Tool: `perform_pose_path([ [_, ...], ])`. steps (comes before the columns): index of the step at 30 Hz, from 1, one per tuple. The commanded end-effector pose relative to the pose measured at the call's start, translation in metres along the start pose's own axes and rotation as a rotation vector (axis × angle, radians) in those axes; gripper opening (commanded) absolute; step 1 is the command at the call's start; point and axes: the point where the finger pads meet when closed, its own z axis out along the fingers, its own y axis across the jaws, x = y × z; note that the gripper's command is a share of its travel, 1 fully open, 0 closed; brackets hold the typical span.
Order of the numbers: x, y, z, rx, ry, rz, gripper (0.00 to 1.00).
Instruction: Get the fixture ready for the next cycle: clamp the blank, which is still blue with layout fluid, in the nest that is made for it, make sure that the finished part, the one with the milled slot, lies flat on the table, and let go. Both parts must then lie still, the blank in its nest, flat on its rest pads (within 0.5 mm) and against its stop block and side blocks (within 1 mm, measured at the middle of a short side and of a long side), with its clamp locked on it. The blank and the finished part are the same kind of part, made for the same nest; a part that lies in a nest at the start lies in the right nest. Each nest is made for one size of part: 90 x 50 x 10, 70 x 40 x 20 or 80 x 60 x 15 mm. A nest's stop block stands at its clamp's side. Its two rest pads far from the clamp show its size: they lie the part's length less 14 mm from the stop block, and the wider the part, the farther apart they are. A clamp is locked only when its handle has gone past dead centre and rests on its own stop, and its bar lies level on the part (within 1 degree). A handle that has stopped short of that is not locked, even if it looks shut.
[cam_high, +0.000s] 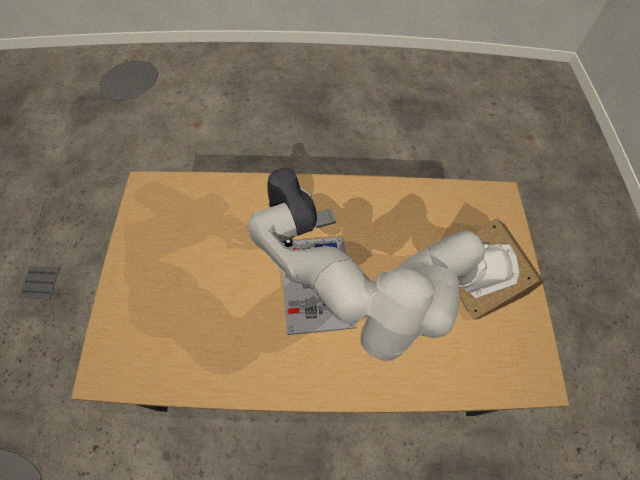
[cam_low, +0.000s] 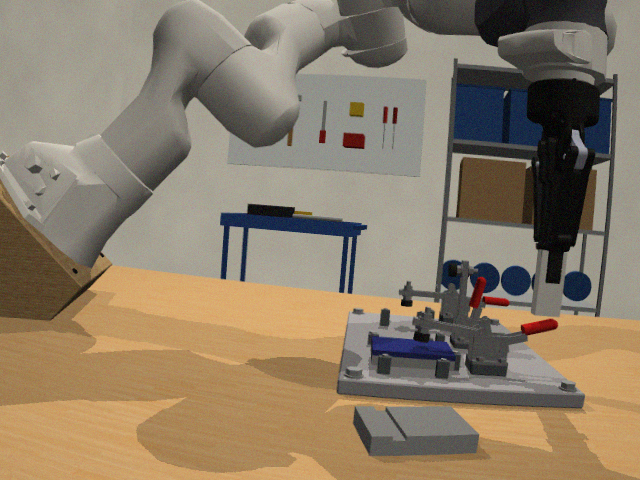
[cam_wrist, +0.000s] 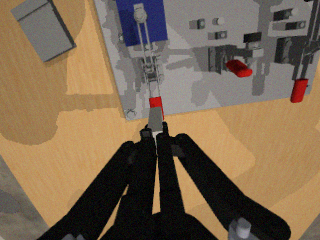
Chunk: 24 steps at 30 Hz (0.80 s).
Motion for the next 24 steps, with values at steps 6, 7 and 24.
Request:
perform_pose_path([
  [6,-0.0008,-0.0001,0.001,0.0,-0.004,0.001,0.0],
  [7,-0.0008,-0.0001,0.001,0.0,-0.004,0.001,0.0],
  [24,-0.0008,-0.0001,0.003,0.0,-0.004,0.001,0.0],
])
